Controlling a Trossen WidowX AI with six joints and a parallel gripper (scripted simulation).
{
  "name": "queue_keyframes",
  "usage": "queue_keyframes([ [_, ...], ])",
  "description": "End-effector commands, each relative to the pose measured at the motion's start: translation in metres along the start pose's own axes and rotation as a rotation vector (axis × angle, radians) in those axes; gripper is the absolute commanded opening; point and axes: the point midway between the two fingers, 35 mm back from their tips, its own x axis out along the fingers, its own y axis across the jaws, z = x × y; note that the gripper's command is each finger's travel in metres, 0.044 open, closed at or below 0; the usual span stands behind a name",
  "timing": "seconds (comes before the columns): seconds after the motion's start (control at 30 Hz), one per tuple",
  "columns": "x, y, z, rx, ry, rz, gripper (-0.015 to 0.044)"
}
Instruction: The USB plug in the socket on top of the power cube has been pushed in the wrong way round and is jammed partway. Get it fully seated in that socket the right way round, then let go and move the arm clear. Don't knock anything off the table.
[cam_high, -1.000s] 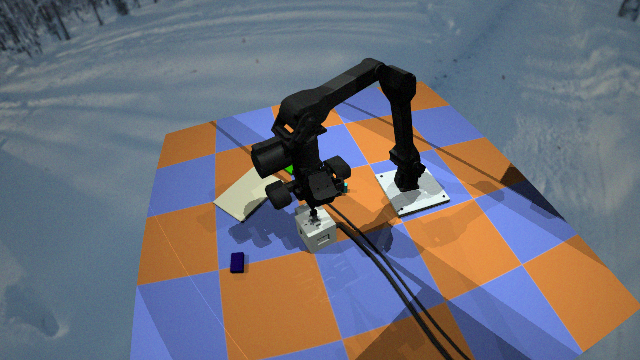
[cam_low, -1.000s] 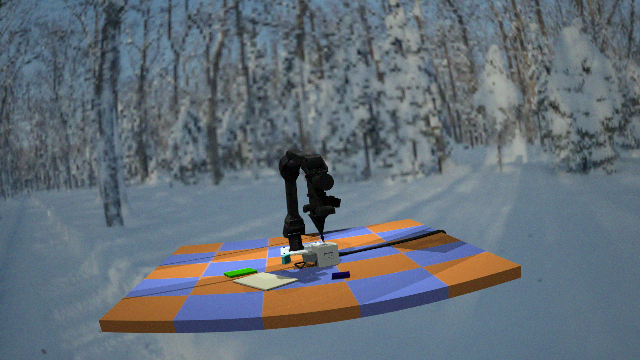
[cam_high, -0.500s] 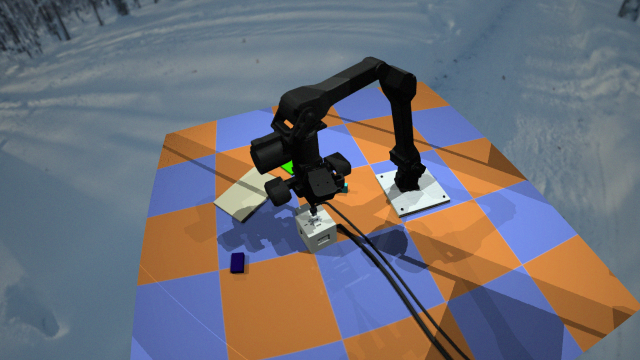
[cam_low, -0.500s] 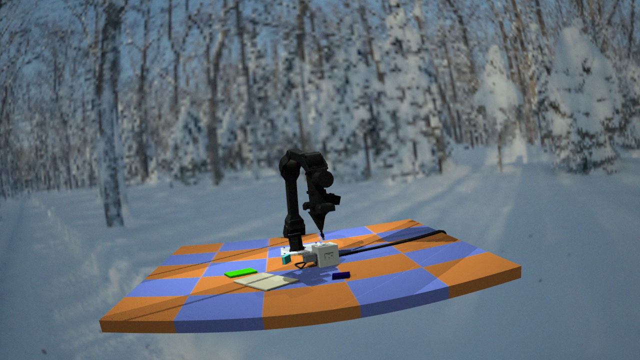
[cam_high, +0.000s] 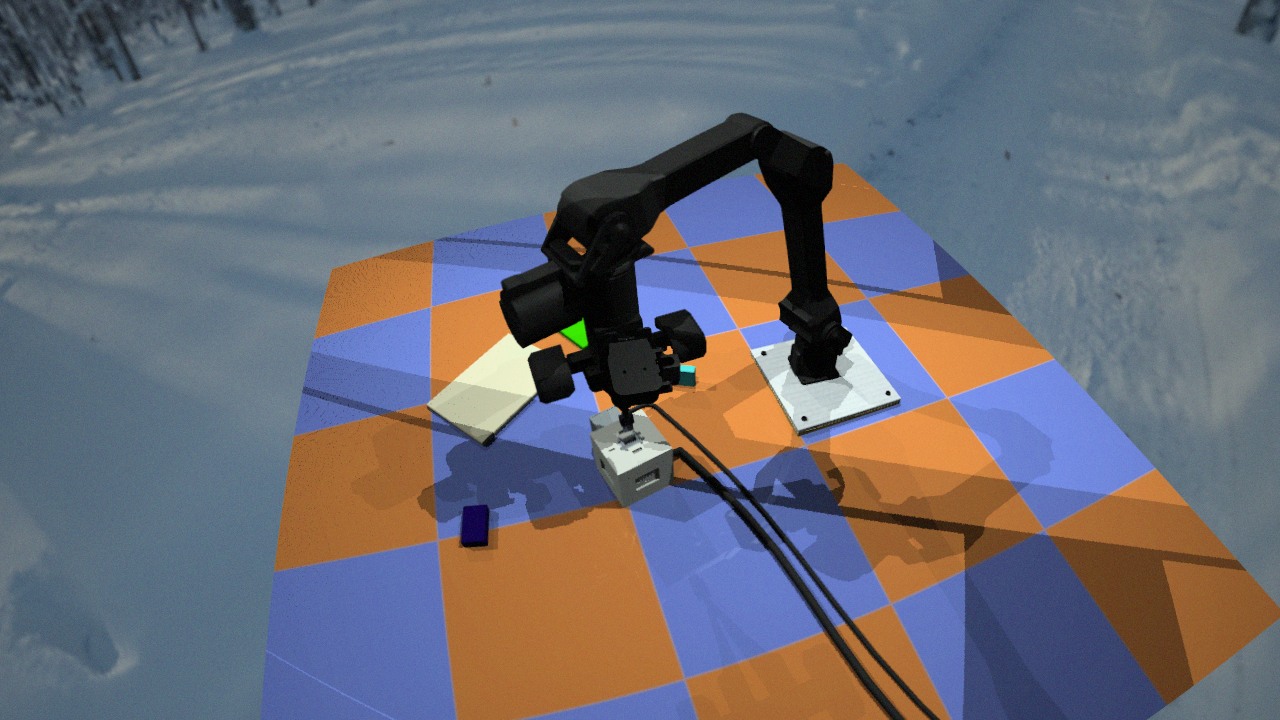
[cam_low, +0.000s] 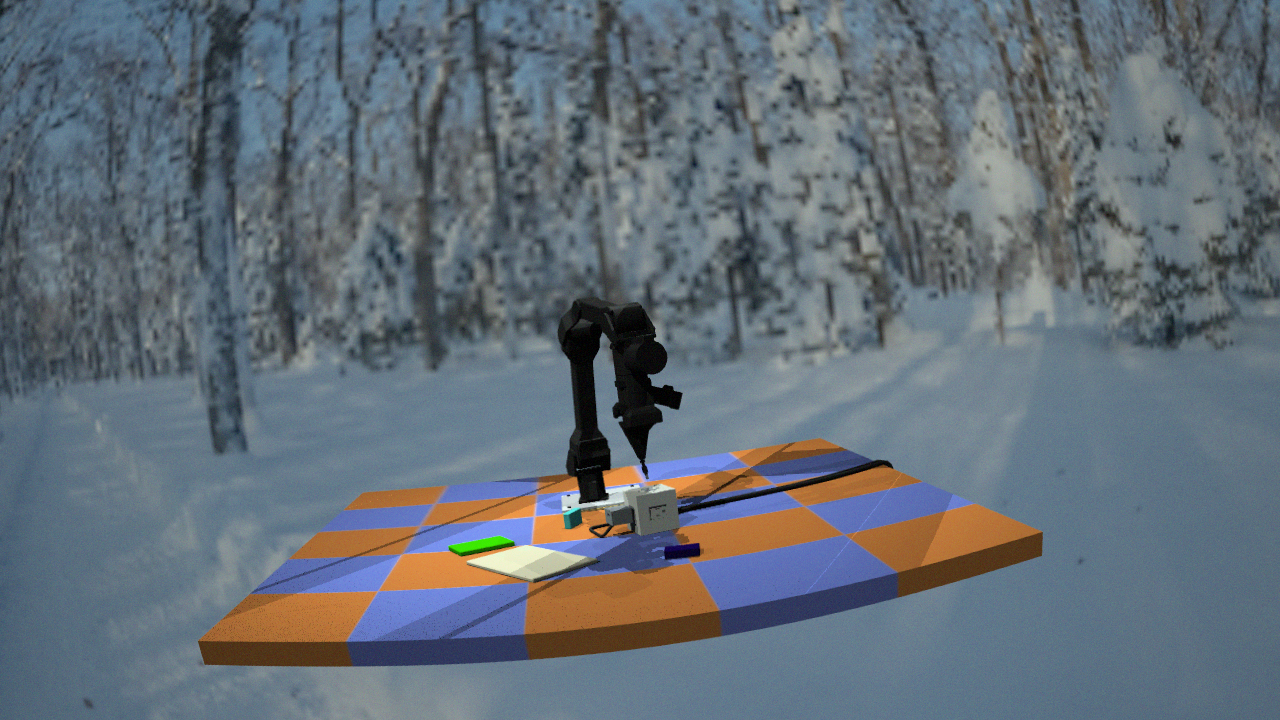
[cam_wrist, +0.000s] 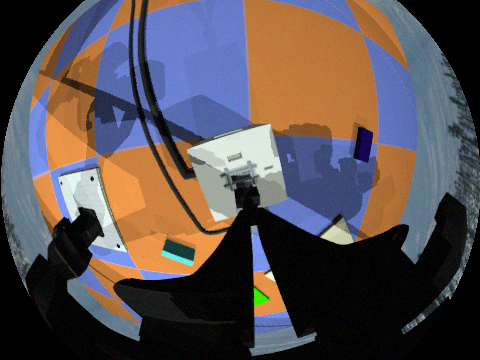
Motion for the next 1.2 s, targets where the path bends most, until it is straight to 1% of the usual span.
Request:
queue_keyframes([
  [0.0,0.0004,-0.0001,0.0000,0.121,0.000,-0.001,0.0000],
  [1.17,0.0003,-0.0001,0.0000,1.038,0.000,-0.001,0.0000],
])
